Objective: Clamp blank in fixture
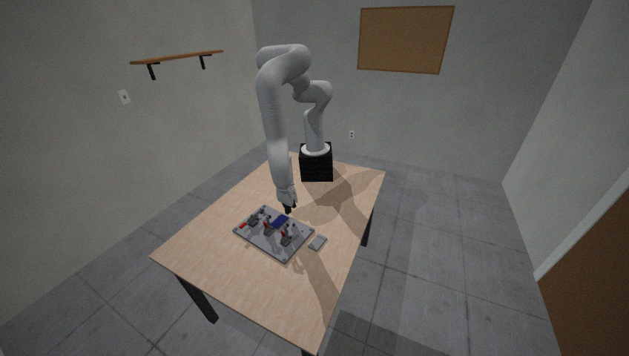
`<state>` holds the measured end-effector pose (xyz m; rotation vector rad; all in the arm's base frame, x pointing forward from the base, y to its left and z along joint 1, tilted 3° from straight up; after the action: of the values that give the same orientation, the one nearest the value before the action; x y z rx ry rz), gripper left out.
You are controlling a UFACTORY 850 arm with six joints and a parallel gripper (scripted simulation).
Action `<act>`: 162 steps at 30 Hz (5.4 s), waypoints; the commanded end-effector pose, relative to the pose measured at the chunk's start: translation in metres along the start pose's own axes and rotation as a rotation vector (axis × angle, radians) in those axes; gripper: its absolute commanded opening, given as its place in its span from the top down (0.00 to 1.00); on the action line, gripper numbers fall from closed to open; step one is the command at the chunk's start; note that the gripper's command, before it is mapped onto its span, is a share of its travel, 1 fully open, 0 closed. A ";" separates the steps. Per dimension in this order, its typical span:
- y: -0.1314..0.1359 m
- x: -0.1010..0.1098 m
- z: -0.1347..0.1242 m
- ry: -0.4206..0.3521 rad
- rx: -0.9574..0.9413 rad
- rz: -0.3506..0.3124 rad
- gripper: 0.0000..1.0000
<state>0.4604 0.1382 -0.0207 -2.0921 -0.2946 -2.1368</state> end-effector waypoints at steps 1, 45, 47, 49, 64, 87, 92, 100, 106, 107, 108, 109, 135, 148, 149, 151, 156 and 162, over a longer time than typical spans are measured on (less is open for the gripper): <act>-0.002 0.002 0.008 0.000 0.001 0.000 1.00; -0.020 0.002 0.051 0.000 0.001 0.000 1.00; -0.020 0.002 0.053 0.000 0.001 0.000 1.00; -0.021 0.002 0.054 0.000 0.001 0.000 1.00; -0.021 -0.004 0.055 0.000 0.001 0.000 1.00; -0.021 -0.033 0.055 0.000 0.001 0.000 1.00; -0.021 -0.034 0.055 0.000 0.001 0.000 1.00; -0.021 -0.037 0.056 0.000 0.001 0.000 1.00; -0.021 -0.037 0.056 0.000 0.001 0.000 1.00; -0.021 -0.037 0.056 0.000 0.001 0.000 1.00; -0.021 -0.037 0.056 0.000 0.001 0.000 1.00; -0.021 -0.037 0.056 0.000 0.001 0.000 1.00; -0.015 -0.037 0.055 0.000 0.001 0.000 1.00; -0.013 -0.037 0.054 0.000 0.001 0.000 1.00; -0.013 -0.037 0.054 0.000 0.001 0.000 1.00; -0.013 -0.037 0.054 0.000 0.001 0.000 1.00; -0.009 -0.037 0.053 0.000 0.001 0.000 1.00; -0.009 -0.037 0.053 0.000 0.001 0.000 1.00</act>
<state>0.5103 0.1582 -0.0583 -2.0939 -0.2960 -2.1346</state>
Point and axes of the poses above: the point where the finger pads meet when closed, its own x axis back along the fingers, its own y axis across the jaws, z = x × y, the point moved 8 cm from there along x, back along the fingers, and after that the axes turned 13 degrees about x, right-handed, at the moved point
